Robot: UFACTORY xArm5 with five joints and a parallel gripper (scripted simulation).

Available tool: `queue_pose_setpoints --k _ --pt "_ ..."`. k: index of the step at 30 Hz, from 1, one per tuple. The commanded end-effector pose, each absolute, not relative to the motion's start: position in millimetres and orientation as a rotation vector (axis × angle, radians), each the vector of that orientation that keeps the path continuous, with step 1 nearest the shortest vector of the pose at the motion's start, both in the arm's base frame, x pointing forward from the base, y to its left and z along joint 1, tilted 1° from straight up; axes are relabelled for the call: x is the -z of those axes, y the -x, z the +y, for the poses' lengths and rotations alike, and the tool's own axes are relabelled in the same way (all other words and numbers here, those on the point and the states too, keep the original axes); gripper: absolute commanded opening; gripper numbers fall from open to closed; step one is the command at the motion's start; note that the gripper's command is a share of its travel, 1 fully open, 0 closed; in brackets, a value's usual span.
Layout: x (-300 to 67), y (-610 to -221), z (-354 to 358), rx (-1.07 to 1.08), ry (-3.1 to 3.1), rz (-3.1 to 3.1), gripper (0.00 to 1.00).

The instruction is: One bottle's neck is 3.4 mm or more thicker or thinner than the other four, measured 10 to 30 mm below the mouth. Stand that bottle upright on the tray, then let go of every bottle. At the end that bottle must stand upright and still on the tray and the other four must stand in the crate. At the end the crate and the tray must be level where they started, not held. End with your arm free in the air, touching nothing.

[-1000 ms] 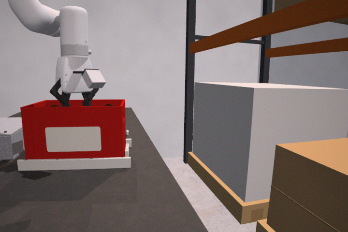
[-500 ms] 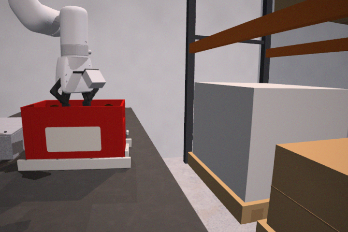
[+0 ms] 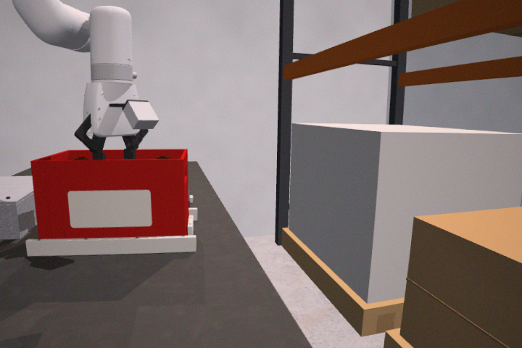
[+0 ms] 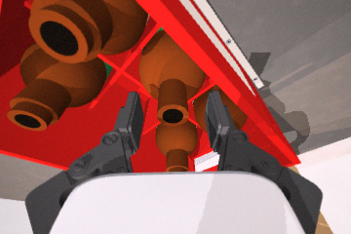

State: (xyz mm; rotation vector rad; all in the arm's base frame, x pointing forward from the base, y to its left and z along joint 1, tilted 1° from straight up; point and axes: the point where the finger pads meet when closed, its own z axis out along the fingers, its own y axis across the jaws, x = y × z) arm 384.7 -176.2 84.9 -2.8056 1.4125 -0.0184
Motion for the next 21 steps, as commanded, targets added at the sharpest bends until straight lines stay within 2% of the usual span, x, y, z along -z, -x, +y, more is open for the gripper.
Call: queue_pose_setpoints --k 1,21 --pt "-93 -386 -177 0.024 2.805 1.412 0.65" --pt "-150 -385 -176 0.024 2.805 1.412 0.65"
